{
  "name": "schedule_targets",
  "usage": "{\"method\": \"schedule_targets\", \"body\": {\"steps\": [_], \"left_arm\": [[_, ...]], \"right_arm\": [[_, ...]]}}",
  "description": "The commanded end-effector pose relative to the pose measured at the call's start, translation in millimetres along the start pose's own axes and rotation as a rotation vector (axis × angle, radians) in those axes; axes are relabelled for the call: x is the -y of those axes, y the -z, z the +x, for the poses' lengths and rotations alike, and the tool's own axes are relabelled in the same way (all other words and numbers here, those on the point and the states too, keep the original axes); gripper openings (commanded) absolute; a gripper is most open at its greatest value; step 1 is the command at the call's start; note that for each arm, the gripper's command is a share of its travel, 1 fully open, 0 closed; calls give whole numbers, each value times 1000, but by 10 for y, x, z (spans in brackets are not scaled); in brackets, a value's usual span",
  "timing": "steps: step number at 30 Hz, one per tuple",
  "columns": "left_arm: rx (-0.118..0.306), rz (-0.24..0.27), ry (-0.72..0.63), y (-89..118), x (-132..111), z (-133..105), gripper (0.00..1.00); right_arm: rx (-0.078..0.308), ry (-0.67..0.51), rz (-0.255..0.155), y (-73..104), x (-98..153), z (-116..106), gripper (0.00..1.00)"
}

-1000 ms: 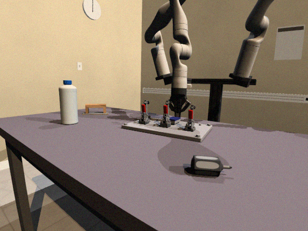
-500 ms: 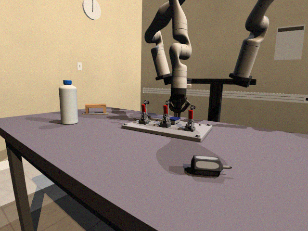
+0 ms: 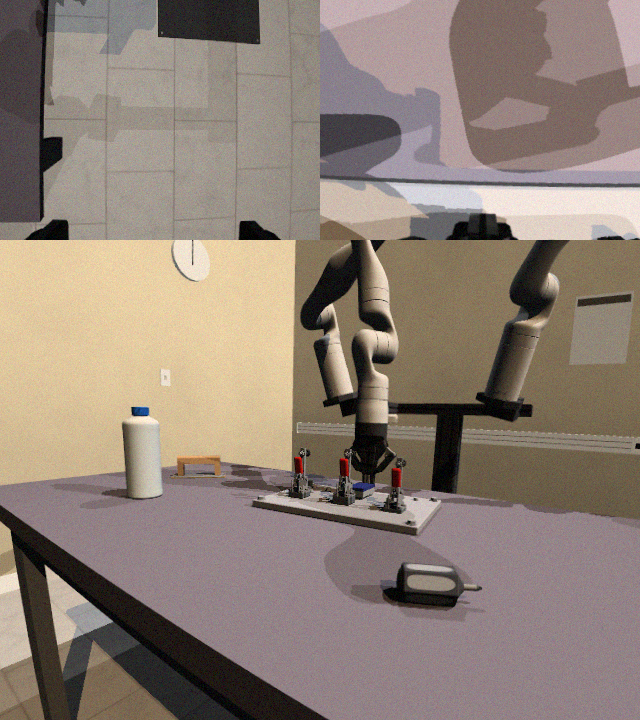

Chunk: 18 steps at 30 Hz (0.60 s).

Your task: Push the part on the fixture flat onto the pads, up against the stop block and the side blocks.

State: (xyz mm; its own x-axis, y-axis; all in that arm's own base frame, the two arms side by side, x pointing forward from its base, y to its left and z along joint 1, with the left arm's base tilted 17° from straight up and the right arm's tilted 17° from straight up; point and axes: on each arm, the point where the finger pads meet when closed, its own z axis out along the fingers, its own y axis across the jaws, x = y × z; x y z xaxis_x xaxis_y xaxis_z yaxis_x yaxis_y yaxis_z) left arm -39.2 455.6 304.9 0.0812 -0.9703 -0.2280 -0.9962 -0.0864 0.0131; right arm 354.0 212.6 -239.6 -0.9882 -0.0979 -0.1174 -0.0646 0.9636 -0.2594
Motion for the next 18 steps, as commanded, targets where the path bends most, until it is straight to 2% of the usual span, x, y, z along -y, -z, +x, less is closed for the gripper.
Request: {"method": "schedule_targets", "body": {"steps": [1,18], "left_arm": [[2,0,0,8,-3,-4,1000],[2,0,0,8,-3,-4,1000]], "right_arm": [[1,0,-1,8,-7,-13,99],[1,0,-1,8,-7,-45,99]]}}
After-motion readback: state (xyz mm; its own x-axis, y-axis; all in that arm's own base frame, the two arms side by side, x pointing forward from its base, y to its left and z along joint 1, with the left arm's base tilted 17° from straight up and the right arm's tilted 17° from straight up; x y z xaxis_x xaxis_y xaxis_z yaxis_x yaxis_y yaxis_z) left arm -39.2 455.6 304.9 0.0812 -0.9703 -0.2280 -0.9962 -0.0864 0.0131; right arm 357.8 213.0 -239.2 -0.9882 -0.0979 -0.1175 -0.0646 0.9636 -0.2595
